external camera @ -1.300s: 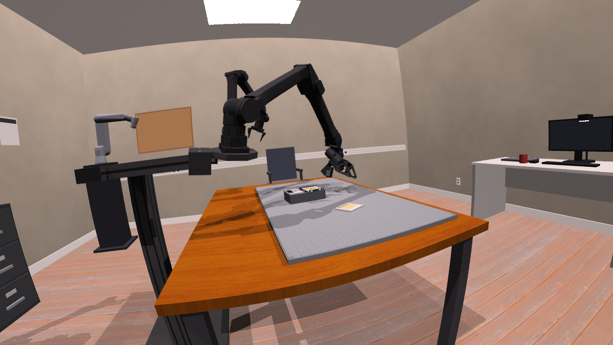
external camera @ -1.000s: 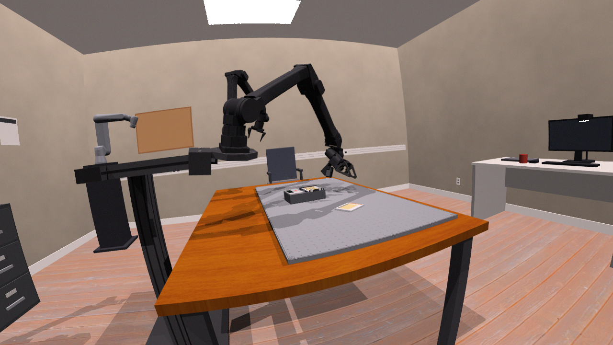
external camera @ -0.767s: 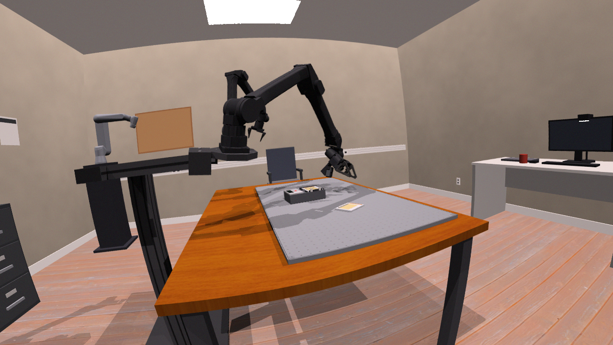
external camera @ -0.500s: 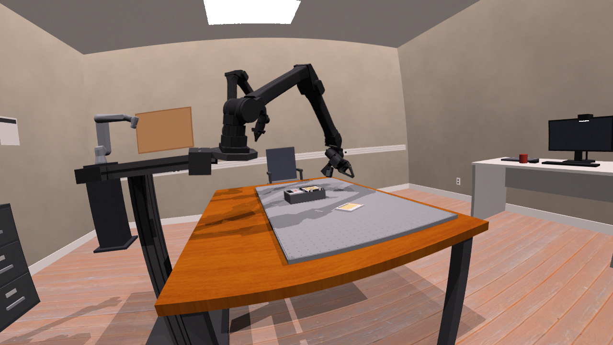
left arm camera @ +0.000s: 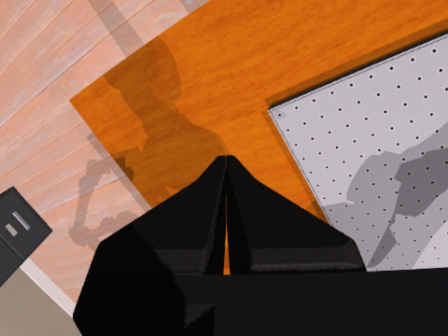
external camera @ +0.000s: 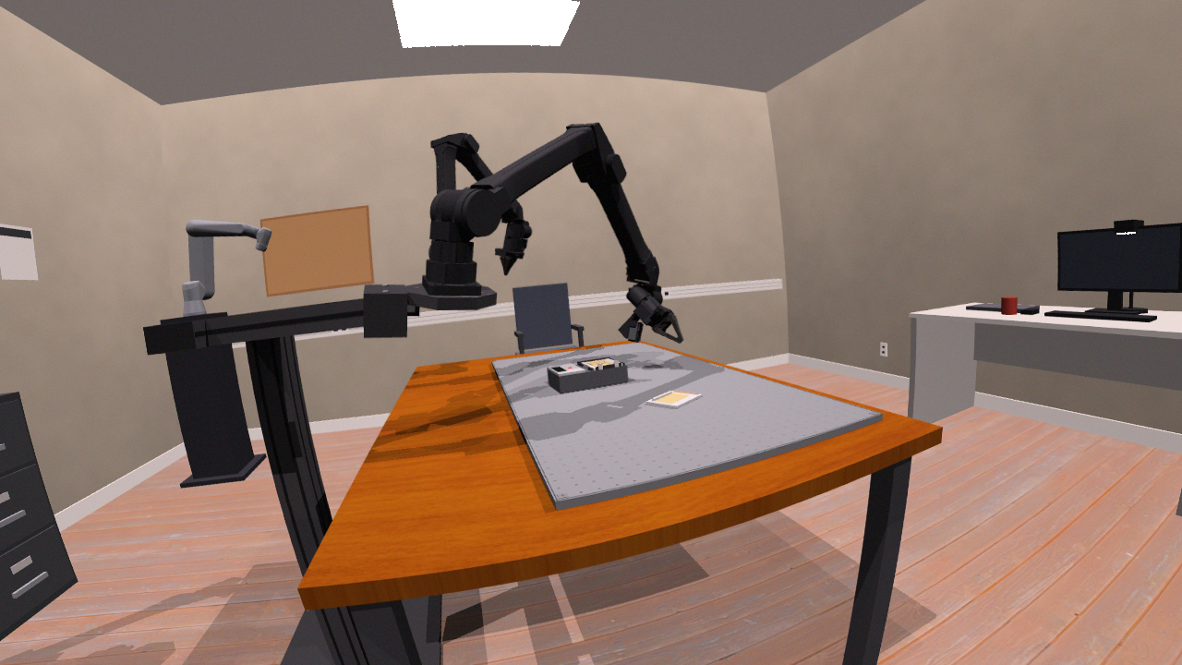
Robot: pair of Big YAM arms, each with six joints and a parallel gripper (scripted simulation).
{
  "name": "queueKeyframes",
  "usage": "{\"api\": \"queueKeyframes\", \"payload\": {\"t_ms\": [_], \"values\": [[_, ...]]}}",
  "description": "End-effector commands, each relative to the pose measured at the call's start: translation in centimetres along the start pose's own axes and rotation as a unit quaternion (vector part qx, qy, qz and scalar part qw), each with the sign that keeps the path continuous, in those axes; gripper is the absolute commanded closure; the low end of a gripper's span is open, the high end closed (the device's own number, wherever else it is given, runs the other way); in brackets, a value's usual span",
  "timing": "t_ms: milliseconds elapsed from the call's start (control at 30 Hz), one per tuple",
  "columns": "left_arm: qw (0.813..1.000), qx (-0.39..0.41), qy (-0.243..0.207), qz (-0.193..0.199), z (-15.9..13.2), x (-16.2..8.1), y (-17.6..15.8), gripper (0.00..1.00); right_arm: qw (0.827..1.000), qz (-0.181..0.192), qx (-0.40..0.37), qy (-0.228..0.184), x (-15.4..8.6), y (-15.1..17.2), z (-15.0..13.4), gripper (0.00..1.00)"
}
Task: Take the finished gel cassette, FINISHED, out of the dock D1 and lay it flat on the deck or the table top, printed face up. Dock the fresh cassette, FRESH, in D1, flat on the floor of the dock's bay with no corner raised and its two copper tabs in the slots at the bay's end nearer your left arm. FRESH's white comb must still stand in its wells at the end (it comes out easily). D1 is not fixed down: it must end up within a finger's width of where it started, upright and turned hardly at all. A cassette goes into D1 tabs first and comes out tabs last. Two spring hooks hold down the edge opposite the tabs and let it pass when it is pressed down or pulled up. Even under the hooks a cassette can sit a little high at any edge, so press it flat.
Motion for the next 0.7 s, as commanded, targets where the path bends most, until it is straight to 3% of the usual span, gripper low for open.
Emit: {"api": "queueKeyframes", "payload": {"t_ms": [0,533,667], "values": [[0.998,0.050,-0.022,-0.019,-0.2,-1.3,-1.6,1.00,1.000,-0.004,0.005,0.002,-0.5,-0.1,-0.6,1.00],[0.991,0.125,-0.024,-0.043,-3.9,-1.7,-7.3,1.00,1.000,-0.004,0.005,0.002,-0.5,-0.1,-0.6,1.00],[0.980,0.187,-0.026,-0.062,-5.2,-1.8,-8.7,1.00,1.000,-0.004,0.005,0.002,-0.5,-0.1,-0.6,1.00]]}}
Point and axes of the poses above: on each arm, the point where the finger pads meet when closed, its own x axis out along the fingers, its own y axis across the jaws, z = x × y, the point moved 4 cm from there along -x, back along the fingers, and after that the axes turned 10 degrees about -x, right-handed, at the moved point
